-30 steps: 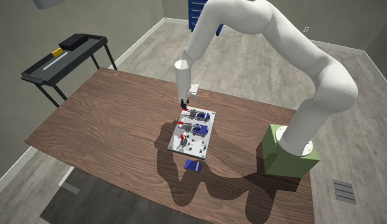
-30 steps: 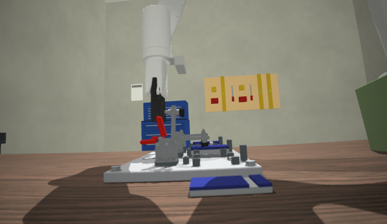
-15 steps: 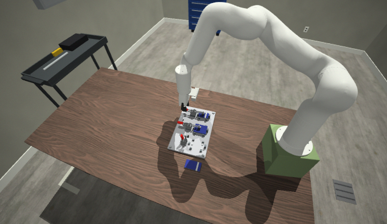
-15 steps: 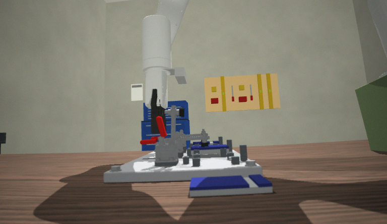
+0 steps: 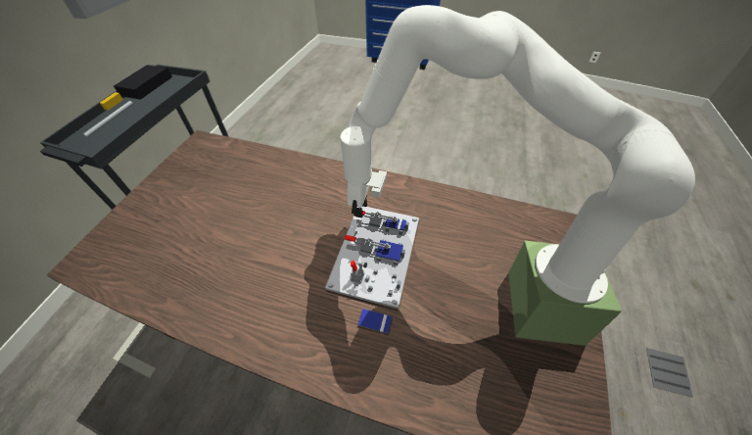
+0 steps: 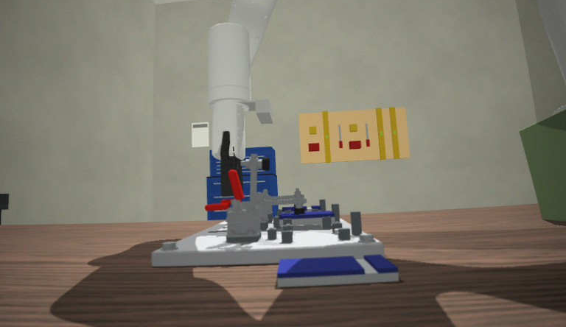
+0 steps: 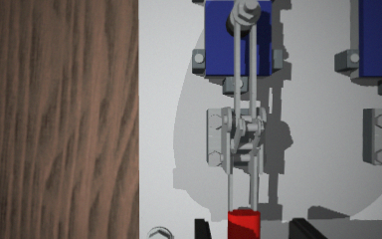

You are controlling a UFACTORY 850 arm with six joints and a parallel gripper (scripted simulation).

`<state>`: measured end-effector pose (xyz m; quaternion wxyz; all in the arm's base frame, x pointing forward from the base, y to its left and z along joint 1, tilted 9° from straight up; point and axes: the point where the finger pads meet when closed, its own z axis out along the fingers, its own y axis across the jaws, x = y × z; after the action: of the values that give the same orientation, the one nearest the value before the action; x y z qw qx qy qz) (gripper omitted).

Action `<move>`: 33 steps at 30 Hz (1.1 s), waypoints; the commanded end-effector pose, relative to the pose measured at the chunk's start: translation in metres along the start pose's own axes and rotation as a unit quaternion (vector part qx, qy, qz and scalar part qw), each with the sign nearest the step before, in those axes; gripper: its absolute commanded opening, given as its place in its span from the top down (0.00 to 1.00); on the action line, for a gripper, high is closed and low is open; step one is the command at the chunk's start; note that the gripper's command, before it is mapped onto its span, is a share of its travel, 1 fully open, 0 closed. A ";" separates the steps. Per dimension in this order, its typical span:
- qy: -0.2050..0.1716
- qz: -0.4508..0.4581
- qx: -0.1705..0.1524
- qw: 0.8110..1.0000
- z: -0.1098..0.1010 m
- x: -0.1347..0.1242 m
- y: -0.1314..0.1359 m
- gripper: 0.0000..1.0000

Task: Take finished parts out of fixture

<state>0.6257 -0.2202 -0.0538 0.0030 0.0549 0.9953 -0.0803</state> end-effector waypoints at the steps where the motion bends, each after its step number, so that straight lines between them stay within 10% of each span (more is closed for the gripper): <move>1: -0.001 0.000 0.000 1.000 -0.001 -0.001 0.000 0.52; 33: -0.001 0.000 0.000 1.000 0.026 -0.003 -0.001 0.52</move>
<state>0.6264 -0.2242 -0.0775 0.0028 0.0548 0.9953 -0.0802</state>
